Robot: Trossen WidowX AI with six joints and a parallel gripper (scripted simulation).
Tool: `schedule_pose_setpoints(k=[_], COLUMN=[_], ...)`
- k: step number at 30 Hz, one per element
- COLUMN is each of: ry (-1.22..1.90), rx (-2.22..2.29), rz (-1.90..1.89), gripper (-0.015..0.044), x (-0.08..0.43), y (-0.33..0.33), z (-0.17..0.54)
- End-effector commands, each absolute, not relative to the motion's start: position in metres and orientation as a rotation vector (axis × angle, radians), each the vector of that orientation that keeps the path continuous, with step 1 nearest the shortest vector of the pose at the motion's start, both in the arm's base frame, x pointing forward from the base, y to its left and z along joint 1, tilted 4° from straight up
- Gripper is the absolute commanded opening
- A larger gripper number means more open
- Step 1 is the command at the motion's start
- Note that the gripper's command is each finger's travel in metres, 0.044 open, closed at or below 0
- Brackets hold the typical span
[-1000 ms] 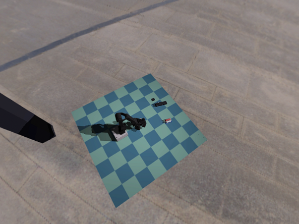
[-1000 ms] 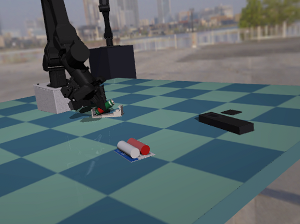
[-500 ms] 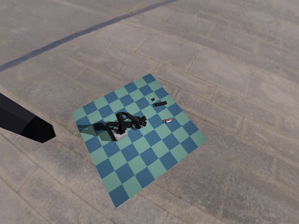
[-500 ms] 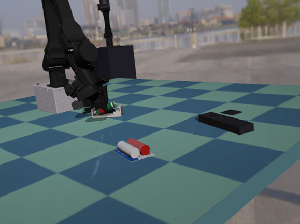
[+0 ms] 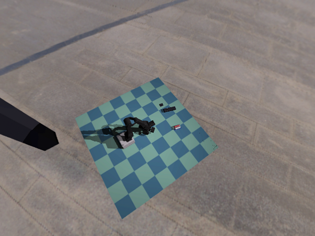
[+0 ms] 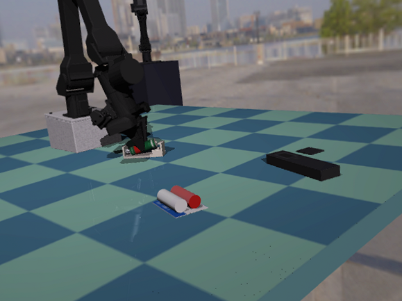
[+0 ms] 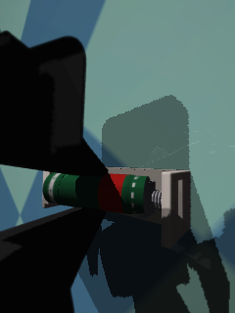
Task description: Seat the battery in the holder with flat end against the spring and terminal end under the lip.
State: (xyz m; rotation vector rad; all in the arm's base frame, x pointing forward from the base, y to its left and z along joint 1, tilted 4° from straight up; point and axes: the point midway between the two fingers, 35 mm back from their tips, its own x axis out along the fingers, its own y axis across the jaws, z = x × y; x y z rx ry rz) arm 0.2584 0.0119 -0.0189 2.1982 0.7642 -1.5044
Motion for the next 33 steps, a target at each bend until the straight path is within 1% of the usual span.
schedule_pose_setpoints(k=[1, 33], ry=[0.742, 0.656], rx=[2.152, 1.929], rz=[-1.581, -1.79], gripper=[0.007, 0.007], x=[0.2551, 0.2617], y=[0.0104, 0.0162], z=[-0.0241, -0.024])
